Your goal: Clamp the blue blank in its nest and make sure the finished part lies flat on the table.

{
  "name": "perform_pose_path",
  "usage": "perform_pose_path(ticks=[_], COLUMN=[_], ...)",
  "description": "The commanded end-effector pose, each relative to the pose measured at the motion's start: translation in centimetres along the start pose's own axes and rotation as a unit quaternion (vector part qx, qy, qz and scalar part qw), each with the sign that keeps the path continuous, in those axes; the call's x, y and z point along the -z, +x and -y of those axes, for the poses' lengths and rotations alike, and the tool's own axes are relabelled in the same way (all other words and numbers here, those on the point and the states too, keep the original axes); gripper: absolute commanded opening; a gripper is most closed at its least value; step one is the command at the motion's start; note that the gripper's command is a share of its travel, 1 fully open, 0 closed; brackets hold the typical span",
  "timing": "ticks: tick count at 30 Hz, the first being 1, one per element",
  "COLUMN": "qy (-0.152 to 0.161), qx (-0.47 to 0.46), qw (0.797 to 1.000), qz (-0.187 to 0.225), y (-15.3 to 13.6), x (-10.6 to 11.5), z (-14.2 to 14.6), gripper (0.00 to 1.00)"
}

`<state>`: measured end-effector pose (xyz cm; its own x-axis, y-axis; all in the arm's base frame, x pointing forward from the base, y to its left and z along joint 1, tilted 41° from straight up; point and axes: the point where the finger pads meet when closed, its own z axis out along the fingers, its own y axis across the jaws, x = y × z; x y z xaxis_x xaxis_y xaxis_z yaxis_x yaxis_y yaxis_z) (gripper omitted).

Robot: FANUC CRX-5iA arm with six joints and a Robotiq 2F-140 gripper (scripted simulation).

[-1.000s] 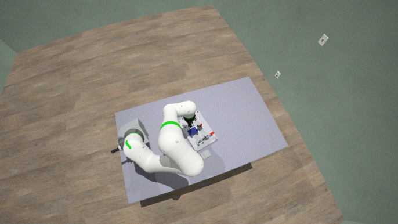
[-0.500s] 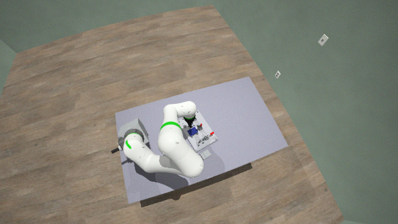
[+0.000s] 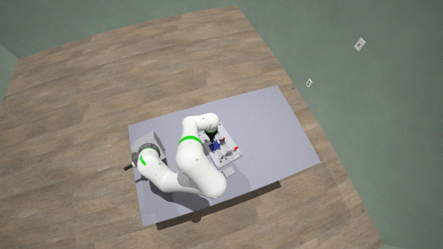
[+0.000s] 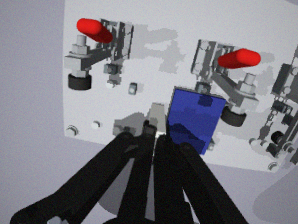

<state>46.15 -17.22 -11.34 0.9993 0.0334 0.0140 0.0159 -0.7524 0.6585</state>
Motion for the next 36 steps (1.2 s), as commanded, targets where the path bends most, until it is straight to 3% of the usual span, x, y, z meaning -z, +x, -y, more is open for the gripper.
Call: perform_pose_path(ticks=[1, 36], qy=[0.0, 0.0], qx=[0.0, 0.0], qw=[1.0, 1.0], qz=[0.0, 0.0], y=[0.01, 0.01], x=[0.02, 0.02], z=[-0.01, -0.78], gripper=[0.0, 0.0])
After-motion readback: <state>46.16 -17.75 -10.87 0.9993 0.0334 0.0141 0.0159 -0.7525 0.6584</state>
